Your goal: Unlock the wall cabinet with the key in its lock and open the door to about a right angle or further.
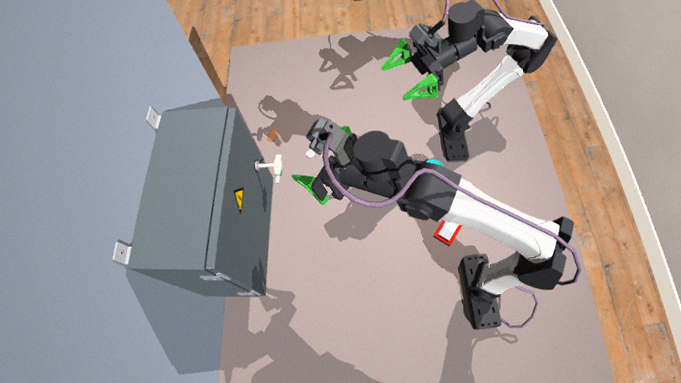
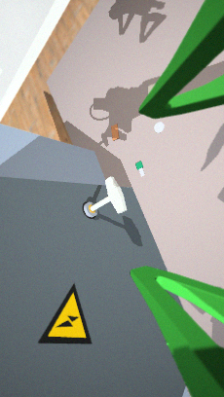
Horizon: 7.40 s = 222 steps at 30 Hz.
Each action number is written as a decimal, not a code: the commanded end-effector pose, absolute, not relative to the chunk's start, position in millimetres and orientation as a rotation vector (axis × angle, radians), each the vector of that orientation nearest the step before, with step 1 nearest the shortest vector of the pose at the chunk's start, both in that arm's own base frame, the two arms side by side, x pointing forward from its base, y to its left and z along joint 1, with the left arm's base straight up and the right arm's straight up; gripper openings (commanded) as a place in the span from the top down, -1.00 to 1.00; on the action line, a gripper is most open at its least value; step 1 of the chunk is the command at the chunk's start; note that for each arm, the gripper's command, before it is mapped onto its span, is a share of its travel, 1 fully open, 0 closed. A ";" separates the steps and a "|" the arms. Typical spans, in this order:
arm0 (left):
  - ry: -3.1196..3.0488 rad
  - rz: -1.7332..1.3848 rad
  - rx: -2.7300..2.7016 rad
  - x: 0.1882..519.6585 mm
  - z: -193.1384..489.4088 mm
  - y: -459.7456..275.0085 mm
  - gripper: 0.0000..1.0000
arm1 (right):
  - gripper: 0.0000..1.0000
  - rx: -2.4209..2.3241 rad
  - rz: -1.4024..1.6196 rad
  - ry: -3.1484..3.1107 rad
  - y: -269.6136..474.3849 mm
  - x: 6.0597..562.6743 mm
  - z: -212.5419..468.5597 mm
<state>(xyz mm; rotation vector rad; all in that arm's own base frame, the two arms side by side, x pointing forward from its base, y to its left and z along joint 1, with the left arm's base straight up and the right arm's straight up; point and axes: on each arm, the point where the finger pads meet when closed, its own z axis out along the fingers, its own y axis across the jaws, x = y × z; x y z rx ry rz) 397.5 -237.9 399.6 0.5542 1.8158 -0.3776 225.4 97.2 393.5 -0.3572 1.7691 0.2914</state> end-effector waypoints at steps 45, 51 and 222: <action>1.239 1.010 1.135 442.7 332.7 -275.0 -0.15 | -1.00 -0.365 0.302 1.733 100.1 226.9 403.7; 1.156 1.147 1.210 448.4 309.0 -281.2 -0.15 | -1.00 -0.365 0.302 1.733 100.1 226.9 403.7; 1.549 0.156 0.255 482.7 301.1 -287.1 0.95 | -1.00 -0.365 0.302 1.733 100.1 226.9 403.7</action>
